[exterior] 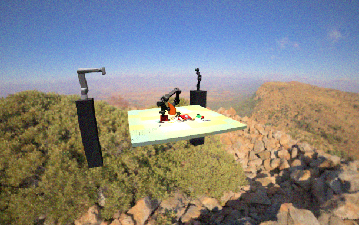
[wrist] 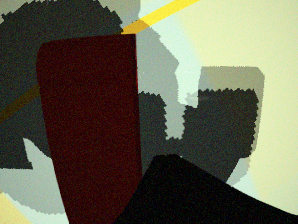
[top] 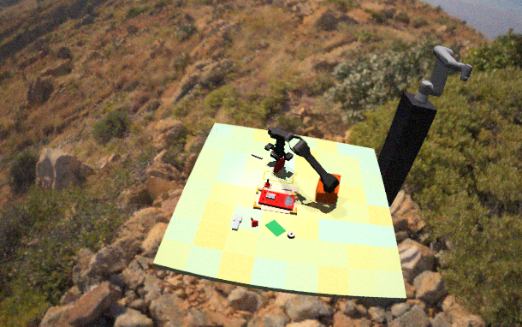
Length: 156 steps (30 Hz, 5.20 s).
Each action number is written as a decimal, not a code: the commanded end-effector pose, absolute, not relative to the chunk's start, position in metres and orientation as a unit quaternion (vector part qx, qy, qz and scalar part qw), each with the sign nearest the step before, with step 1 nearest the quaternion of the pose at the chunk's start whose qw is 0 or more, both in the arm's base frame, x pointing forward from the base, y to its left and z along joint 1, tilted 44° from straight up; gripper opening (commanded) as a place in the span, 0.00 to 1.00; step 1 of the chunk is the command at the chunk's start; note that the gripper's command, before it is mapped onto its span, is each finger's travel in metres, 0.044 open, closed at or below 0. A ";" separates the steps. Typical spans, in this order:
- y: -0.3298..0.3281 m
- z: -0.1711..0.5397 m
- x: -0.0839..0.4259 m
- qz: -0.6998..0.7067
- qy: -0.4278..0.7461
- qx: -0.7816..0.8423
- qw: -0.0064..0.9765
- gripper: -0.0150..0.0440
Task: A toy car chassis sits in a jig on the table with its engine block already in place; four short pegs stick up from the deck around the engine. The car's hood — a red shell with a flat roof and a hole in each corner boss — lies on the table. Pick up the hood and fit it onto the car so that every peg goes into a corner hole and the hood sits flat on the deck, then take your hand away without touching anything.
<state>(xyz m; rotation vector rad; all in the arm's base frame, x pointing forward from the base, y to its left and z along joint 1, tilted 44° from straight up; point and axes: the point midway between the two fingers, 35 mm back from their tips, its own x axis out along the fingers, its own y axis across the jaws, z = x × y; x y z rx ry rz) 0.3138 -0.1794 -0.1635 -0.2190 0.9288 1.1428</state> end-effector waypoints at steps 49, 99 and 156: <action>-0.173 -0.155 0.296 0.519 0.422 -0.105 0.736 0.25; -0.202 -0.111 0.272 0.516 0.424 -0.103 0.737 0.52; -0.150 -0.143 0.257 0.519 0.423 -0.104 0.735 1.00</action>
